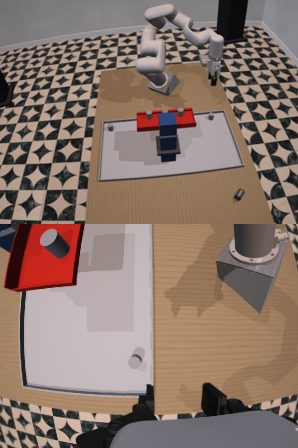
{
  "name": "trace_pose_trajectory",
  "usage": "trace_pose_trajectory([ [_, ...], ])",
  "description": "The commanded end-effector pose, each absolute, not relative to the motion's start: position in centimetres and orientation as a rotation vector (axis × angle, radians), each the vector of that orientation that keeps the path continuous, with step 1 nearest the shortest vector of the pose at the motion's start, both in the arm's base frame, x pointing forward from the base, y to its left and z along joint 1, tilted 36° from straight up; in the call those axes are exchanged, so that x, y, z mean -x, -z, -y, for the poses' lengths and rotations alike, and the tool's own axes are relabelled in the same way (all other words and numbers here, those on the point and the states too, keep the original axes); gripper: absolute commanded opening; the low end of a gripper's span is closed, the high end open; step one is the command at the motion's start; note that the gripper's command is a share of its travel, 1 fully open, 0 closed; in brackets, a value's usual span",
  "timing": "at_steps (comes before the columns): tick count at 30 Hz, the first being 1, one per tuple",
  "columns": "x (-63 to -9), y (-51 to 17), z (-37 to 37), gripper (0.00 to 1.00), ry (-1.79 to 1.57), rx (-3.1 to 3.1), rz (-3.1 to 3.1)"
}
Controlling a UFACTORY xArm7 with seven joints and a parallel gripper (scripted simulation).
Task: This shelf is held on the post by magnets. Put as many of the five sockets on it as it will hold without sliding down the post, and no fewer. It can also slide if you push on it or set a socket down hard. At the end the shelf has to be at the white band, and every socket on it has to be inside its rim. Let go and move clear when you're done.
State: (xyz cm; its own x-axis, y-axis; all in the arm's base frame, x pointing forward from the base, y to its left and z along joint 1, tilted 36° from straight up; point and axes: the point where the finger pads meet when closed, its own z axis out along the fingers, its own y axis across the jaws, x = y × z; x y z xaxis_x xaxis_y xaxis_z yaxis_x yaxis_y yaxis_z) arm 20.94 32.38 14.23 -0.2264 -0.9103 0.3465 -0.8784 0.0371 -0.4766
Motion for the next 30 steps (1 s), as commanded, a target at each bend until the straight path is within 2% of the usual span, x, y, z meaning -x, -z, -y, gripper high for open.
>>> trace_pose_trajectory([
  [1, -21.8, -13.7, -32.1, 0.61, 0.951, 1.922, -2.219],
  [14, -30.2, -7.9, -27.9, 0.61, 0.951, 1.922, -2.219],
  [30, -32.7, -6.2, -26.7, 0.61, 0.951, 1.922, -2.219],
])
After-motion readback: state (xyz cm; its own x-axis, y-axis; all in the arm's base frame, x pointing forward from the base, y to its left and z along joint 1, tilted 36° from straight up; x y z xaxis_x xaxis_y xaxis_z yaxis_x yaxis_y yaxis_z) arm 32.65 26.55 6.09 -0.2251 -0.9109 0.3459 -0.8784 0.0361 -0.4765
